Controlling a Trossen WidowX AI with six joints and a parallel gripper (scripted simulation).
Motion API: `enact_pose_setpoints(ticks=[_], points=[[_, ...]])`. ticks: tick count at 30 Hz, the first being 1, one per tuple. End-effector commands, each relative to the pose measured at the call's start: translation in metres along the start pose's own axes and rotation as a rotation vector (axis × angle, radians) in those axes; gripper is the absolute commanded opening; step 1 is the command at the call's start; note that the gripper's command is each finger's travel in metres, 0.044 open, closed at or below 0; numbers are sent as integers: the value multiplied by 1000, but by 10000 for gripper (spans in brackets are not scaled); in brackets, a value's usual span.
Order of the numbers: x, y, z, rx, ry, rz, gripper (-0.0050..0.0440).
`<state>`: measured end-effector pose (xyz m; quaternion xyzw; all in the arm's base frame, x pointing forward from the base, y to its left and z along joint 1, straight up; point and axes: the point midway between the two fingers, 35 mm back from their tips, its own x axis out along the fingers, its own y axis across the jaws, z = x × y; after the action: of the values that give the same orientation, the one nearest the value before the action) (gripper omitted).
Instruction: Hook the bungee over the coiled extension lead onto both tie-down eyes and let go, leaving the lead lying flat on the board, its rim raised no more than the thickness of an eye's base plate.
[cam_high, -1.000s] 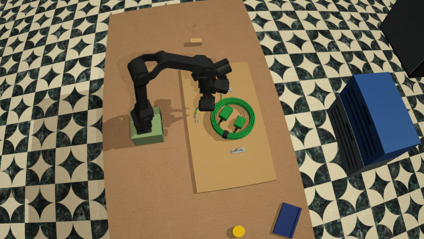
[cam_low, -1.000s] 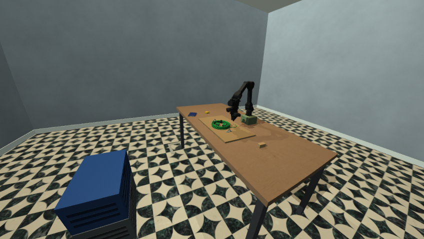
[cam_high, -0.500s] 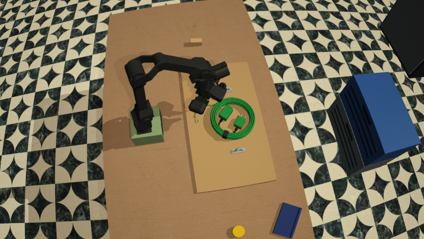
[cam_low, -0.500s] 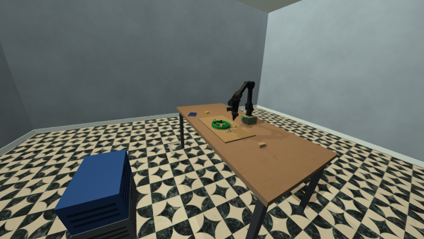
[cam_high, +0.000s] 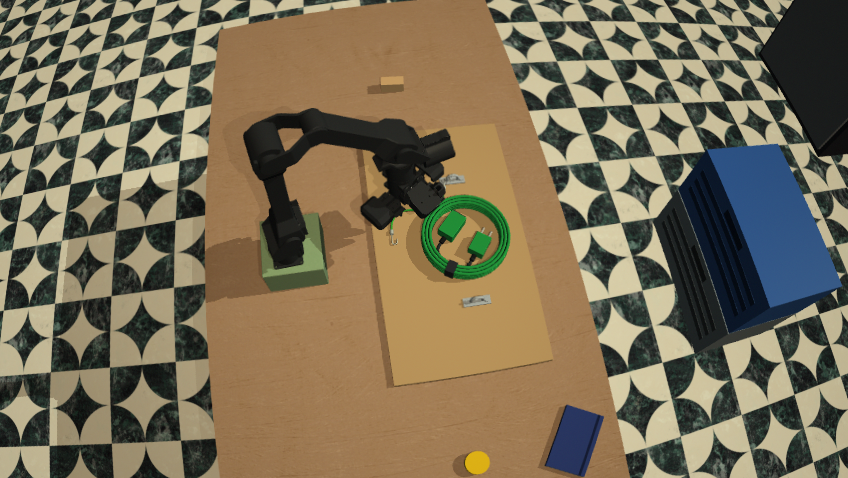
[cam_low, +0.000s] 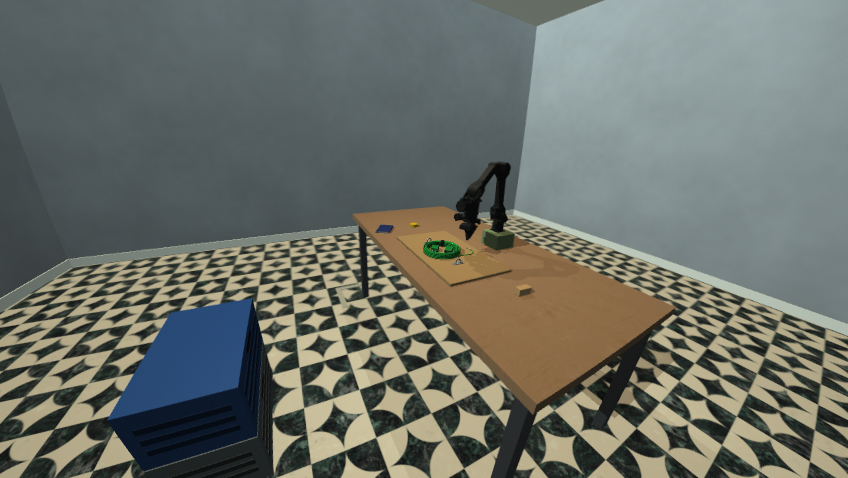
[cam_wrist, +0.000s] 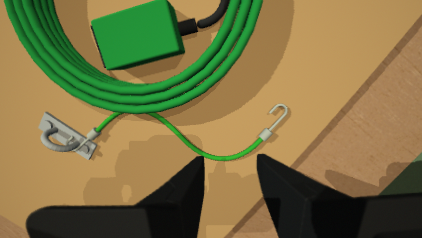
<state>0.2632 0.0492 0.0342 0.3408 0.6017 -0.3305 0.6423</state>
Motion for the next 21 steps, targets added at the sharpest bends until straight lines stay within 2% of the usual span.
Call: enact_pose_setpoints(ticks=[1, 21], points=[[-5, -2, 0, 70, -2, 17, 150], [-4, -25, -4, 549, 23, -20, 150]])
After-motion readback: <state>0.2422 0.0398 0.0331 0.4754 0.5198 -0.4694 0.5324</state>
